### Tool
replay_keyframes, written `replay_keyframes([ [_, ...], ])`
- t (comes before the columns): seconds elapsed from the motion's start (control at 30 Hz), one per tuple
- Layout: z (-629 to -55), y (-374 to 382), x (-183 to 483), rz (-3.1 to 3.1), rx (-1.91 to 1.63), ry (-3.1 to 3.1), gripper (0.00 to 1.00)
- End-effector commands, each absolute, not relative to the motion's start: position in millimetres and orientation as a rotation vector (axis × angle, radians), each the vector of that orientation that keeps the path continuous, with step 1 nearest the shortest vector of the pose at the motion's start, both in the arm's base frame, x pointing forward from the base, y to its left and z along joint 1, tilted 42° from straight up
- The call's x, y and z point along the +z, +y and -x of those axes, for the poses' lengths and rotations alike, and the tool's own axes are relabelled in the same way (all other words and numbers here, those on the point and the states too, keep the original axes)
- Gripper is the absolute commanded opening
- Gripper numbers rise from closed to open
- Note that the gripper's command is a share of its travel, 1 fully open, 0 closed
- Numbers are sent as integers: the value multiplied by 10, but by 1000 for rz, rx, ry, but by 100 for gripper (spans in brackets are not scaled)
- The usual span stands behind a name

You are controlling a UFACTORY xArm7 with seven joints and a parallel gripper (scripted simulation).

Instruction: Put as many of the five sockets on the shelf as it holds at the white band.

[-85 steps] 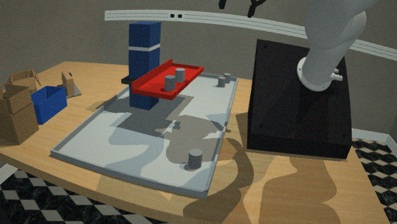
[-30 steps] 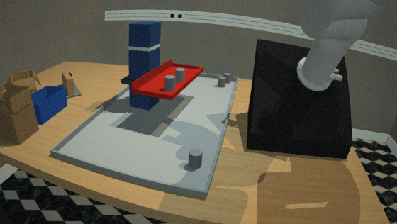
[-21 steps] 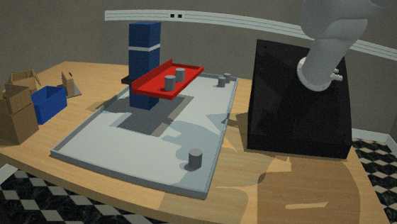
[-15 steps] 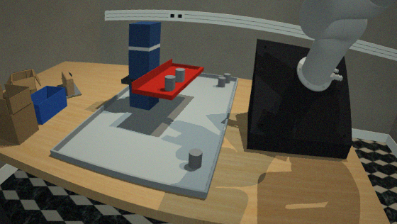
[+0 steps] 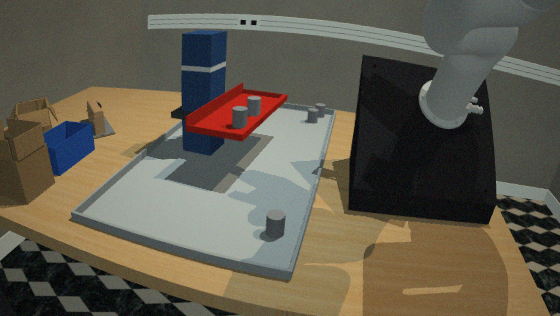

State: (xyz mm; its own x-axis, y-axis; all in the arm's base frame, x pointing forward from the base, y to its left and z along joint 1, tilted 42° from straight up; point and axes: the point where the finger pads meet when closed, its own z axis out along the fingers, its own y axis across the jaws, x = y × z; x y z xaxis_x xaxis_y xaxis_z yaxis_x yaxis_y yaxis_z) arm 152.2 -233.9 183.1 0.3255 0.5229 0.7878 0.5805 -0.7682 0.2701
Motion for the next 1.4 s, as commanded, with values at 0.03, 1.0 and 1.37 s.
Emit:
replay_keyframes([
  [0.03, -1665, -2277, 1748, 2462, -1371, -1099, 100],
  [1.0, -3002, -697, 879, 1877, -633, -1672, 100],
  [1.37, -3023, -689, 877, 1904, -618, -1634, 61],
])
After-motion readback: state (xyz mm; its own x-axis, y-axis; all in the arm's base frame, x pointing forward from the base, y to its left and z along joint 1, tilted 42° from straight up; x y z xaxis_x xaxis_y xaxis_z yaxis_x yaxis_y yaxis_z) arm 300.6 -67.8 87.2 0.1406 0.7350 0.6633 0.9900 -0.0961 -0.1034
